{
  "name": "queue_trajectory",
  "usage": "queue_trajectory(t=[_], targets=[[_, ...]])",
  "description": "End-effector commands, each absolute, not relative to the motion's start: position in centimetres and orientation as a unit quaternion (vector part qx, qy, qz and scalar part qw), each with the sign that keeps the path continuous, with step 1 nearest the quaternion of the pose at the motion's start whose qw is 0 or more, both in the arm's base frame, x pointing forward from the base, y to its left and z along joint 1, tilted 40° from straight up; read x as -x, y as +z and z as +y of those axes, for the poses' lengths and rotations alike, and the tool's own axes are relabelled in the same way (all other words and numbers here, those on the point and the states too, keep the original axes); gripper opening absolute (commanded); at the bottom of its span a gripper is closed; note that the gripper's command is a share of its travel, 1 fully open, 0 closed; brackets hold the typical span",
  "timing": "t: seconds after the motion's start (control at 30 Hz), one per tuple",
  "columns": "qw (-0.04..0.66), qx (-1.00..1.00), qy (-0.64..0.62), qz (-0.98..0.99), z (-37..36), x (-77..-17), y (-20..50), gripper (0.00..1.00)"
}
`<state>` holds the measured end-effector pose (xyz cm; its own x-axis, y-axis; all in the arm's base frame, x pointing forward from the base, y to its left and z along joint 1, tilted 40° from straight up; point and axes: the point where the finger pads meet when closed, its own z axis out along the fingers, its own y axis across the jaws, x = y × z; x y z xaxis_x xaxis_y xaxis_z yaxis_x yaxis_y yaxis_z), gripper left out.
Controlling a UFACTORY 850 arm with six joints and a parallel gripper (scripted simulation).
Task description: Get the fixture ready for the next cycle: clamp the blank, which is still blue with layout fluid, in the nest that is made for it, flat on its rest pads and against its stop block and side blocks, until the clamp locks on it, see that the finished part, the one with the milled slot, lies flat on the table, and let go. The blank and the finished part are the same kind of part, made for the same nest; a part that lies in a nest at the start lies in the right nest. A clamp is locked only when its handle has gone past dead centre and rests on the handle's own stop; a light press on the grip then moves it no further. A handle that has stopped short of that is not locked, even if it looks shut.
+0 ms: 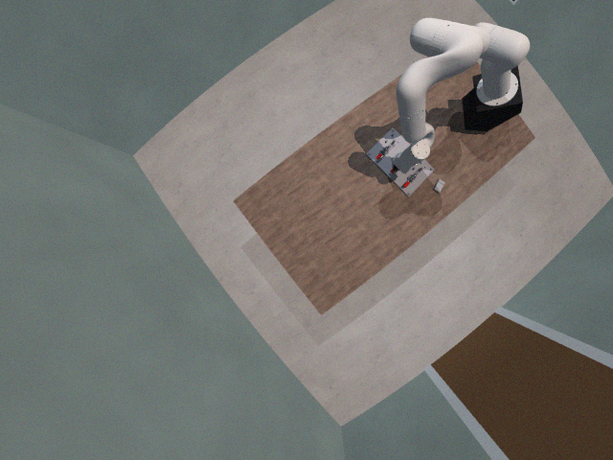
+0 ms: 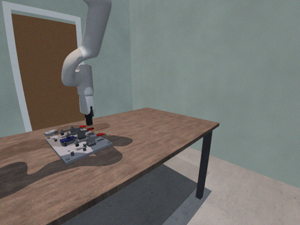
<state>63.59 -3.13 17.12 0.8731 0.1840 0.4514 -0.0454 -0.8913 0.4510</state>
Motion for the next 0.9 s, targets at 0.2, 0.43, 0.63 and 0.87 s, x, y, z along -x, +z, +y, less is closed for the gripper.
queue_trajectory(t=[0.2, 0.43, 0.63, 0.87], targets=[[0.23, -0.94, 0.25, 0.037, -1.7, -62.1, 19.7, 0.0], [0.23, -0.94, 0.25, 0.037, -1.3, -61.5, 20.6, 0.0], [0.23, -0.94, 0.25, 0.037, -1.1, -61.3, 21.0, 0.0], [0.23, -0.94, 0.25, 0.037, -1.1, -61.3, 21.0, 1.0]])
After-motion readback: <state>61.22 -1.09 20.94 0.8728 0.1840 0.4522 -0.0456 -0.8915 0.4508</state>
